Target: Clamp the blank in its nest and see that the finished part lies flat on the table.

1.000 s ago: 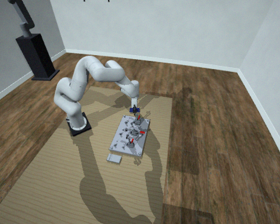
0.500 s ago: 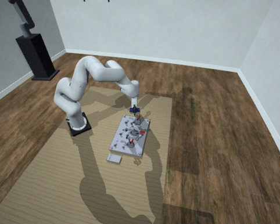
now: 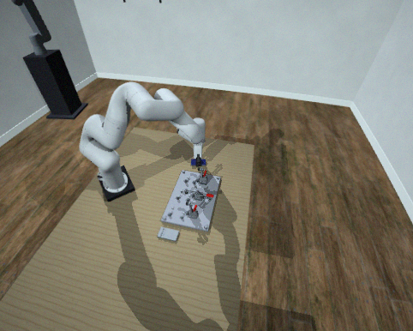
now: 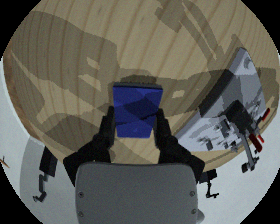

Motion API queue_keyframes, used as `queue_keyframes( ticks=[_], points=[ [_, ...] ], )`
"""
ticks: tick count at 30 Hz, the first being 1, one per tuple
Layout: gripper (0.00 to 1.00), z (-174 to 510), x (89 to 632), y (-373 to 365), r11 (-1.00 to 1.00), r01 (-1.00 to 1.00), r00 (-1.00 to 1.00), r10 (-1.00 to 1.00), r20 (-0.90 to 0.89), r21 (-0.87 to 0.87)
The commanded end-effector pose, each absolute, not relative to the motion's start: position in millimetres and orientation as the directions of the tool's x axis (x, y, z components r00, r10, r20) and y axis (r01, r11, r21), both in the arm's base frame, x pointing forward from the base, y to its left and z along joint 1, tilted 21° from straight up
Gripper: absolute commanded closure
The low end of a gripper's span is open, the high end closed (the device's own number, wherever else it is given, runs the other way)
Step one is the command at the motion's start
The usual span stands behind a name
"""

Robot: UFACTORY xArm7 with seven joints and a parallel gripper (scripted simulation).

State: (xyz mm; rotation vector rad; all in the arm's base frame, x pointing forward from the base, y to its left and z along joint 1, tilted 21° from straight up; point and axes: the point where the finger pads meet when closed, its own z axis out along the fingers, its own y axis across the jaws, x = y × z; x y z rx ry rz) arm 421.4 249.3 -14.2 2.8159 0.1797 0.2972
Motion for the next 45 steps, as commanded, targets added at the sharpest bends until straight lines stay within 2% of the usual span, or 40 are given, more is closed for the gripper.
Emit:
queue_keyframes(
  ticks=[1,24,45],
  points=[
    [1.0,-3.5,420.7,254.7,-0.948,0.092,0.97,0.155,0.189,0.305],
    [1.0,80.7,400.2,279.8,-0.948,0.092,0.97,0.155,0.189,0.305],
    [1.0,94.8,396.8,284.0,-0.948,0.092,0.97,0.155,0.189,0.305]
  ],
)
